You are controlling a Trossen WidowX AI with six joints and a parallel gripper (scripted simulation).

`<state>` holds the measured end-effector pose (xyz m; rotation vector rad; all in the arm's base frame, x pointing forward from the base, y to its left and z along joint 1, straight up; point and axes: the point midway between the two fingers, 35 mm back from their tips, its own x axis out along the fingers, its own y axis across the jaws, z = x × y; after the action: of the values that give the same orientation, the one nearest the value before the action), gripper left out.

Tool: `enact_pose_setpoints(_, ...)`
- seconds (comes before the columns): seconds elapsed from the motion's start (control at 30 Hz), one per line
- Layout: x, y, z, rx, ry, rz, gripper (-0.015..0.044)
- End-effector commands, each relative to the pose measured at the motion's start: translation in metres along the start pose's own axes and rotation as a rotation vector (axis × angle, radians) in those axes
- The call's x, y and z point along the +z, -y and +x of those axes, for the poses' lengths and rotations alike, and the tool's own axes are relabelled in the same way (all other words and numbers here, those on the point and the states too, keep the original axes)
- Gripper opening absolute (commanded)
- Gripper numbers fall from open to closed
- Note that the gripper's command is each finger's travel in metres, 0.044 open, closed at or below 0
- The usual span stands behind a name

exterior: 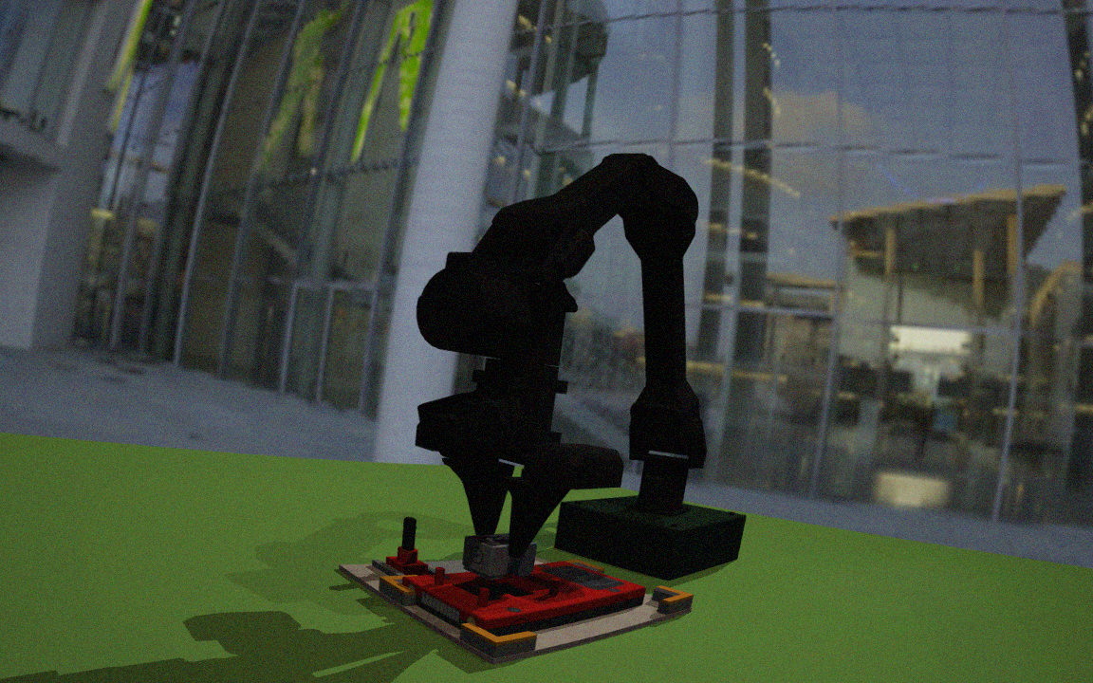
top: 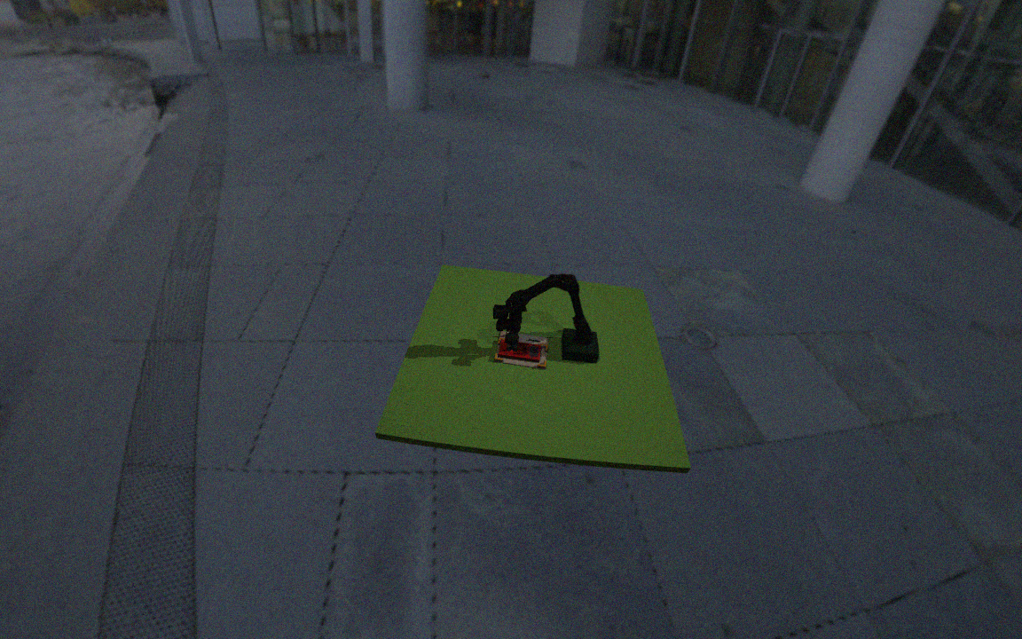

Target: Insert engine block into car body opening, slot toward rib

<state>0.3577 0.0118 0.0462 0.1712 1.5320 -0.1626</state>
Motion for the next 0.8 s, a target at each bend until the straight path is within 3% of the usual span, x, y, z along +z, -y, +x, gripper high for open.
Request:
enact_pose_setpoints(0.0, 0.0002, 0.0005, 0.0005, -0.003, 0.001, -0.003, 0.016)
enact_pose_setpoints(0.77, -0.0018, 0.0011, 0.0054, -0.003, 0.0, -0.007, 0.016)
